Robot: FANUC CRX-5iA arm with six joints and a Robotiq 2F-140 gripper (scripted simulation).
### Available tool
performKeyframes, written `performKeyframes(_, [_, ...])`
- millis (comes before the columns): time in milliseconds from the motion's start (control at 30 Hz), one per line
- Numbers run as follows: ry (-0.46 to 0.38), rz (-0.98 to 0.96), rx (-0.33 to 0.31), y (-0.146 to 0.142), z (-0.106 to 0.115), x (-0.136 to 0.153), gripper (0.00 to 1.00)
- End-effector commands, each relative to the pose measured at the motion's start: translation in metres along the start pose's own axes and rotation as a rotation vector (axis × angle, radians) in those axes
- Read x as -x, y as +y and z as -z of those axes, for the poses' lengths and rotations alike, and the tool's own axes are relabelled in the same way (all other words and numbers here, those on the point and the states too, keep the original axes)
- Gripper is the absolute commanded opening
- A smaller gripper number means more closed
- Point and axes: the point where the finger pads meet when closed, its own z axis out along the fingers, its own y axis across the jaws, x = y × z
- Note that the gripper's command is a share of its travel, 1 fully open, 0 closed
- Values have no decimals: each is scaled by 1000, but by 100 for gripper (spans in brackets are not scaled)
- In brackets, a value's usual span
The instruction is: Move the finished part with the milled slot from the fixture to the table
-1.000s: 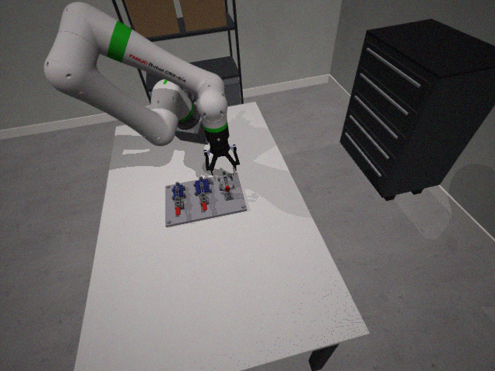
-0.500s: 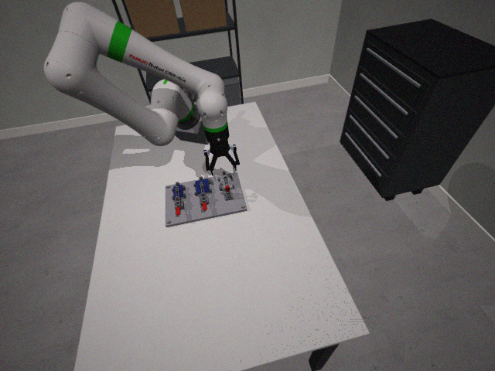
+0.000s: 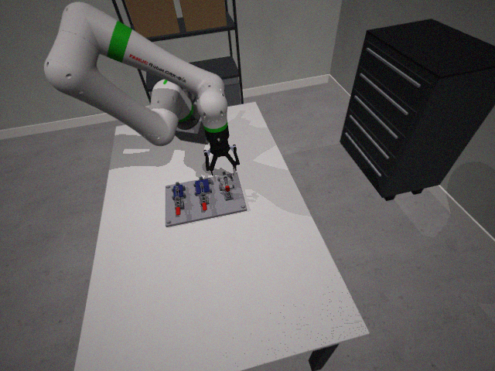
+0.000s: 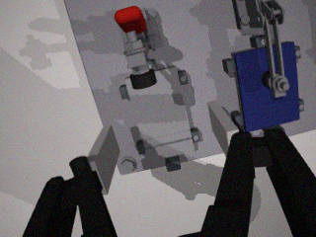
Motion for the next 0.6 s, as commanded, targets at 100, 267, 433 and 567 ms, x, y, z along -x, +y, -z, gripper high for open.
performKeyframes(100, [0,0,0,0,-1,0,58])
performKeyframes(267, [0,0,0,0,-5,0,58])
performKeyframes(433, [0,0,0,0,-10,0,58])
performKeyframes(567, [0,0,0,0,-15,0,58])
